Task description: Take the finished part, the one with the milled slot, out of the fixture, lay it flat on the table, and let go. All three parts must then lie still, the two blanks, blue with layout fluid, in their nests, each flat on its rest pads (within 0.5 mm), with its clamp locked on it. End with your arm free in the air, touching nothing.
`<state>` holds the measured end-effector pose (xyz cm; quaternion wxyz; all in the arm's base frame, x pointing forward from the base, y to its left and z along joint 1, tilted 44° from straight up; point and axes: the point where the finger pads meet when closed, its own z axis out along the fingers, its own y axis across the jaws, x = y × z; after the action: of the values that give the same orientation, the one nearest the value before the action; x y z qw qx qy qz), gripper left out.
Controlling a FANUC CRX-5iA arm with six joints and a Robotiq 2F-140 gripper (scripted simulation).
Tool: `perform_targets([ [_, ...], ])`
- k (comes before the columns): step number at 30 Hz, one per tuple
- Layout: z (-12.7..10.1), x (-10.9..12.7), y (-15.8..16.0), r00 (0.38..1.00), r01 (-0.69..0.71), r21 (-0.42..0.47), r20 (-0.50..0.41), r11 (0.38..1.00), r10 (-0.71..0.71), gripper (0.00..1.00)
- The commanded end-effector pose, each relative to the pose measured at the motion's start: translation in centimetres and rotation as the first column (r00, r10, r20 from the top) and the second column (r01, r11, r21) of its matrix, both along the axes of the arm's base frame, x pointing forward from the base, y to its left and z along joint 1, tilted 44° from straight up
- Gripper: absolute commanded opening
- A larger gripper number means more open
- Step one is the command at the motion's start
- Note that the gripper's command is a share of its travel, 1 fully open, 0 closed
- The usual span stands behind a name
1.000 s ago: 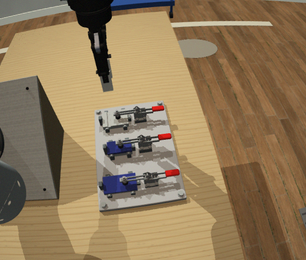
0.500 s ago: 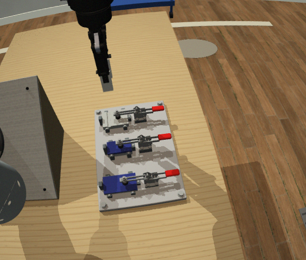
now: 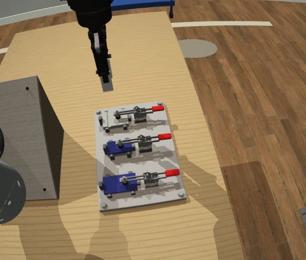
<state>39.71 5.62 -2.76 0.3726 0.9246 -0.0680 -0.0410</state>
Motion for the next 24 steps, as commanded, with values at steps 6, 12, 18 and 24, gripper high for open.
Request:
perform_targets([
  [6,-0.3,0.0,-0.2,1.000,0.000,0.000,0.000,1.000,0.000,0.28],
  [12,-1.2,-0.2,-1.1,1.000,0.000,0.000,0.000,1.000,0.000,0.28],
  [18,-3.1,-0.5,-3.0,1.000,0.000,0.000,0.000,1.000,0.000,0.28],
  [24,-4.2,-0.7,-4.0,1.000,0.000,0.000,0.000,1.000,0.000,0.28],
])
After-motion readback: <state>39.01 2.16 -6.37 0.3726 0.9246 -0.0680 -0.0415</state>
